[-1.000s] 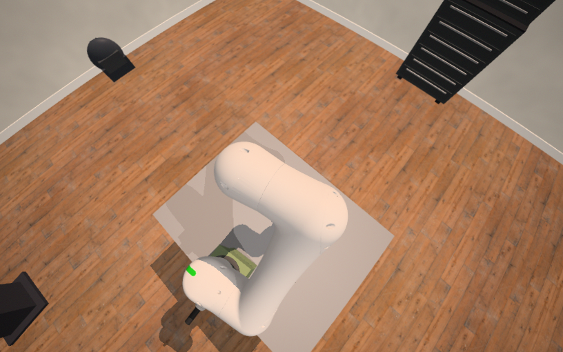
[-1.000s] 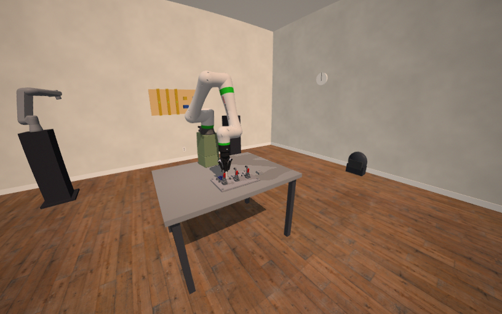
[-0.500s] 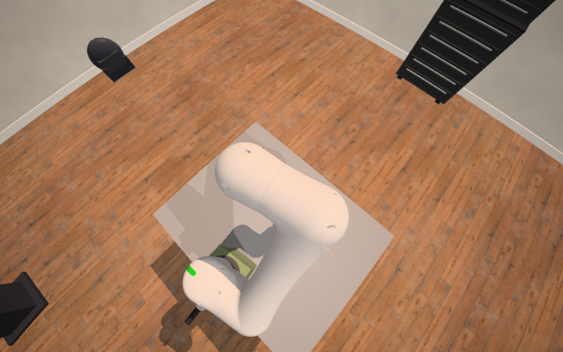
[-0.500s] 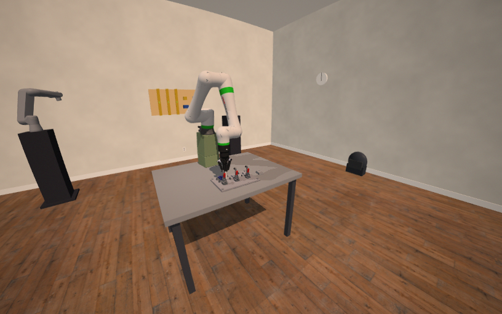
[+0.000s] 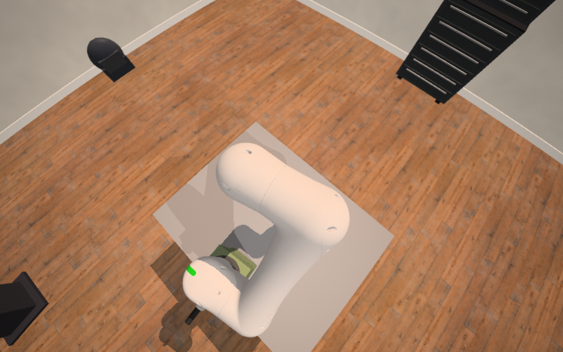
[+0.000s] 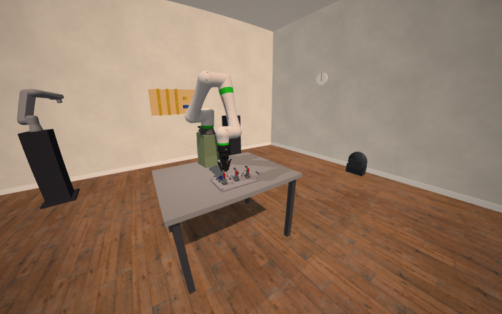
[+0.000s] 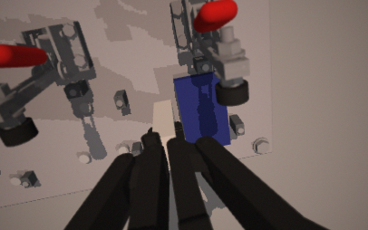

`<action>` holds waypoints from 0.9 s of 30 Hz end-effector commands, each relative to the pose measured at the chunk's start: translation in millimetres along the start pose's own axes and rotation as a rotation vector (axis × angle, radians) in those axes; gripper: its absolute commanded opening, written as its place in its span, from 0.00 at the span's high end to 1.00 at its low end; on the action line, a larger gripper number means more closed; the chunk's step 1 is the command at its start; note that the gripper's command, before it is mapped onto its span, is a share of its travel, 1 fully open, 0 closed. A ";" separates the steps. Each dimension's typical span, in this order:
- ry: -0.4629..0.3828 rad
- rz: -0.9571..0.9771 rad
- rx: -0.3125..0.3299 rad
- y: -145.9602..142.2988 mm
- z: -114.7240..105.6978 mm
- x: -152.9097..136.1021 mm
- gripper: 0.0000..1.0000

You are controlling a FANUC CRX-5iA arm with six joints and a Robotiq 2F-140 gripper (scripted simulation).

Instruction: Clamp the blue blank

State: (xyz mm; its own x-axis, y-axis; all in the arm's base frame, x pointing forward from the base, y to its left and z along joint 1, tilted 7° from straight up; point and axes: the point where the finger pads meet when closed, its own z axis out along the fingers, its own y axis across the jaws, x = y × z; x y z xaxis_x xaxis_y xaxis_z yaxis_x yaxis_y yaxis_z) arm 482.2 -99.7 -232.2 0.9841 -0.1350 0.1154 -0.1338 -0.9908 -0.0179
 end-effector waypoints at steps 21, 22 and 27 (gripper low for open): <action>0.000 0.000 0.000 4.1 -0.1 0.1 1.00; 0.000 0.000 0.000 4.1 -0.1 0.1 1.00; 0.000 0.000 0.000 4.5 -0.1 0.1 1.00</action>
State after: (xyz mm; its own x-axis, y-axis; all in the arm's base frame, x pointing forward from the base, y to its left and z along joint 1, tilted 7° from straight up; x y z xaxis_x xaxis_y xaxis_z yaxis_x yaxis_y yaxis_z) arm 481.6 -103.7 -232.2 0.9841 -0.1351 0.1154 -0.1339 -0.9908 -0.0180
